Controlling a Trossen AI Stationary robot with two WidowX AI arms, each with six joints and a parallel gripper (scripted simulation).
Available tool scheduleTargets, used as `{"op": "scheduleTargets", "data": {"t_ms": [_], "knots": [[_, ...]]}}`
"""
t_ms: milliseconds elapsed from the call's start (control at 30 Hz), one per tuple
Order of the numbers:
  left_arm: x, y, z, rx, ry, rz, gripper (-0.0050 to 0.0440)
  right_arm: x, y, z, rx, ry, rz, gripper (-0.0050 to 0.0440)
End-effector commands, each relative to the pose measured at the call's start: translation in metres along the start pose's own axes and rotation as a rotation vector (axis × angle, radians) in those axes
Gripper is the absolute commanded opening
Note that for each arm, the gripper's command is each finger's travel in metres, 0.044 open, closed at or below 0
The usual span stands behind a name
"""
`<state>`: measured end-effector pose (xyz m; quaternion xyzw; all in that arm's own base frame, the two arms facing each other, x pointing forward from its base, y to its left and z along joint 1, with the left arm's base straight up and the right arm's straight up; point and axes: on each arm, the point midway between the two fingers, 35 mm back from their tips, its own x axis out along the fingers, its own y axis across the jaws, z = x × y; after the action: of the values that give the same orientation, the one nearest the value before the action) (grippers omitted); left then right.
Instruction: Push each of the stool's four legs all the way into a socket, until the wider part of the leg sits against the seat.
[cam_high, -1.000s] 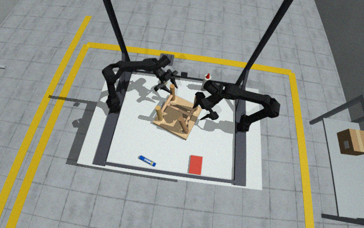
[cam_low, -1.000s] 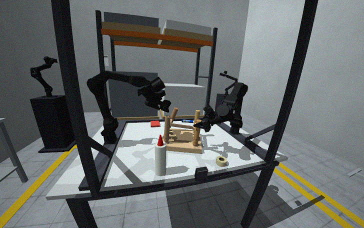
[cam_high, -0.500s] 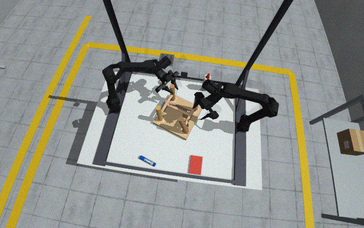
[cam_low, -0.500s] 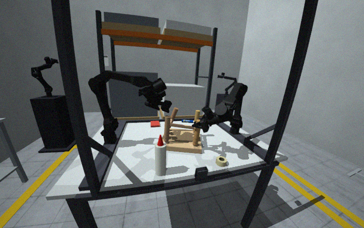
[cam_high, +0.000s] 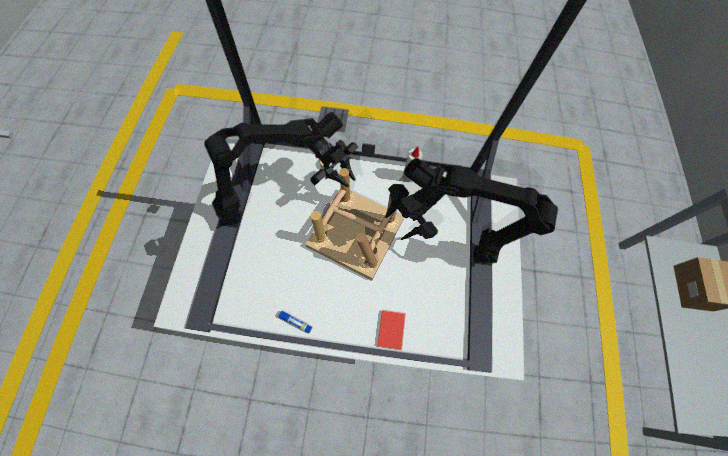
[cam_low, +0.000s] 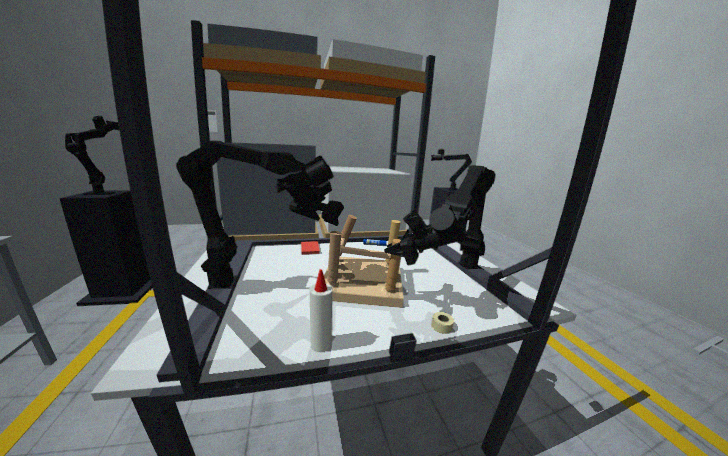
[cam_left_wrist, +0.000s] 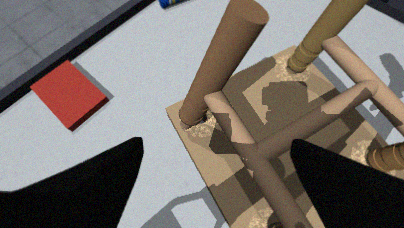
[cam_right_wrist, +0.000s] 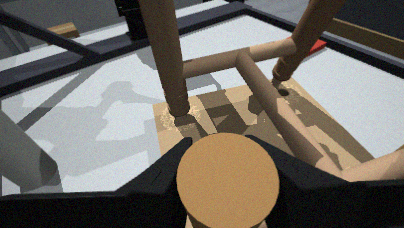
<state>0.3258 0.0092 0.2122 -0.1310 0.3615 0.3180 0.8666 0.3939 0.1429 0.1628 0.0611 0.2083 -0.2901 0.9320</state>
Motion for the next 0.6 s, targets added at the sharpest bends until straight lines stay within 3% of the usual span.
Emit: {"op": "scheduleTargets", "data": {"t_ms": [0,67,200,333,567], "knots": [[-0.006,0.000,0.007,-0.017,-0.017,-0.013,0.0400,-0.005,-0.003,0.010,0.029,-0.012,0.011,0.0048],[-0.005,-0.001,0.010,-0.017,-0.022,-0.013,0.0352,-0.004,0.000,0.010,0.028,-0.011,0.011,0.0096],[0.002,-0.007,0.039,-0.016,-0.047,-0.045,0.0260,-0.004,0.000,0.010,0.028,-0.011,0.011,0.0101],[0.013,-0.013,0.062,0.033,0.002,-0.102,0.0260,-0.004,0.000,0.010,0.028,-0.011,0.011,0.0101],[0.024,-0.015,0.074,0.115,0.119,-0.154,0.0260,-0.004,0.000,0.010,0.028,-0.011,0.011,0.0101]]}}
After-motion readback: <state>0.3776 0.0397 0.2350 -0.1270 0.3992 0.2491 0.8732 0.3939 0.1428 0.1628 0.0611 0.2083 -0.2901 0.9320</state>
